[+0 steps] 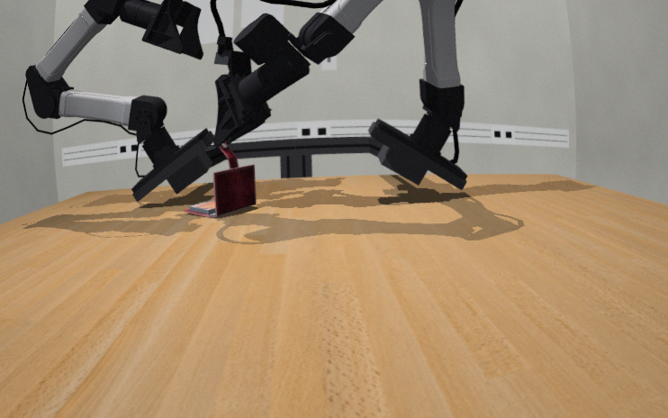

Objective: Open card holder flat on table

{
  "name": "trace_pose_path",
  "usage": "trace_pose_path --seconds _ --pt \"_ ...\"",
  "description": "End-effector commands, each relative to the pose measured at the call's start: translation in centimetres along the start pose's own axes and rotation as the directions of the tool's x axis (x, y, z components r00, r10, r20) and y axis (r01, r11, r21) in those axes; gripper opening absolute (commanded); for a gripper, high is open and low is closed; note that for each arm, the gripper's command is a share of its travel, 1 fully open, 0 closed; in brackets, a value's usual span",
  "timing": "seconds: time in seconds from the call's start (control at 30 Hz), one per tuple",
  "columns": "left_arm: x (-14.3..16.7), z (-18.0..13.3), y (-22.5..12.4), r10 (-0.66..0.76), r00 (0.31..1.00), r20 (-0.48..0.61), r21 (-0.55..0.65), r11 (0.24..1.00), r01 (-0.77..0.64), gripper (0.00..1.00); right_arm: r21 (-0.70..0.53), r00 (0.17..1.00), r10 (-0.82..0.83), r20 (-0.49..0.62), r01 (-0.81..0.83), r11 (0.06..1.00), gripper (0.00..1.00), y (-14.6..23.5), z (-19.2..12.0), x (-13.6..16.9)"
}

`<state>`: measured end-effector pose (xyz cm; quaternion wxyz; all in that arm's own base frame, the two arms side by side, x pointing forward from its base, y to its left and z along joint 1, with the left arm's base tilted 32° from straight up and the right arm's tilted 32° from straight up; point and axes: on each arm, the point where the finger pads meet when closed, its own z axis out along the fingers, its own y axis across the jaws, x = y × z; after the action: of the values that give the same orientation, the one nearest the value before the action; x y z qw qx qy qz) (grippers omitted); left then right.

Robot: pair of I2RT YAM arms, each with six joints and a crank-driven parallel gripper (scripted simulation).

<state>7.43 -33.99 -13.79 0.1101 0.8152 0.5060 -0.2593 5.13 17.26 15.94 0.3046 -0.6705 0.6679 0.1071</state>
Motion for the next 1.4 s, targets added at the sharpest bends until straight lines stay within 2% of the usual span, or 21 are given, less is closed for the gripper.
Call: trace_pose_path --seconds 0.0,0.2,0.37,0.47,0.7,1.1,1.17,1.2,1.23,1.27,1.37 --pt "-1.1 0.4 1.0 0.014 1.000 0.016 -0.028 1.000 -0.014 0.17 0.004 0.999 0.014 0.048 -0.015 1.000 1.00 -0.1 -0.5 -1.5" --pt "-0.1 -1.1 0.7 0.062 0.997 0.036 -0.015 0.998 -0.061 0.17 0.004 0.999 0.014 0.048 -0.015 1.000 1.00 -0.1 -0.5 -1.5" --pt "3.4 -3.2 -0.1 0.080 0.997 0.022 0.012 0.997 -0.080 0.17 0.004 0.999 0.014 0.048 -0.015 1.000 1.00 -0.1 -0.5 -1.5" --pt "4.1 -3.7 -0.2 0.078 0.997 0.021 0.013 0.997 -0.078 0.17 0.004 0.999 0.015 0.048 -0.015 1.000 1.00 -0.1 -0.5 -1.5" --pt "8.4 -6.7 -0.6 0.037 0.999 0.013 0.010 0.999 -0.037 0.17 0.004 0.999 0.015 0.048 -0.015 1.000 1.00 -0.1 -0.5 -1.5" --pt "9.0 -7.4 0.5 0.017 1.000 0.019 -0.024 1.000 -0.016 0.17 0.004 0.999 0.015 0.048 -0.015 1.000 1.00 -0.1 -0.5 -1.5" --pt "9.0 -7.4 0.5 0.017 1.000 0.019 -0.024 1.000 -0.016 0.41 0.004 0.999 0.015 0.048 -0.015 1.000 1.00 -0.1 -0.5 -1.5" --pt "8.9 -7.6 0.6 0.017 1.000 0.018 -0.020 1.000 -0.017 0.45 0.004 0.999 0.015 0.048 -0.015 1.000 1.00 -0.1 -0.5 -1.5" --pt "9.0 -7.8 0.7 0.007 1.000 0.010 -0.023 1.000 -0.007 0.57 0.004 0.999 0.015 0.048 -0.015 1.000 1.00 -0.1 -0.5 -1.5" --pt "8.9 -7.7 0.9 0.008 1.000 0.004 -0.031 0.999 -0.008 0.60 0.004 0.999 0.015 0.048 -0.015 1.000 1.00 -0.1 -0.5 -1.5" --pt "8.6 -7.3 1.2 -0.018 1.000 -0.024 -0.049 0.999 0.017 0.60 0.004 0.999 0.015 0.048 -0.015 1.000 1.00 -0.1 -0.5 -1.5"
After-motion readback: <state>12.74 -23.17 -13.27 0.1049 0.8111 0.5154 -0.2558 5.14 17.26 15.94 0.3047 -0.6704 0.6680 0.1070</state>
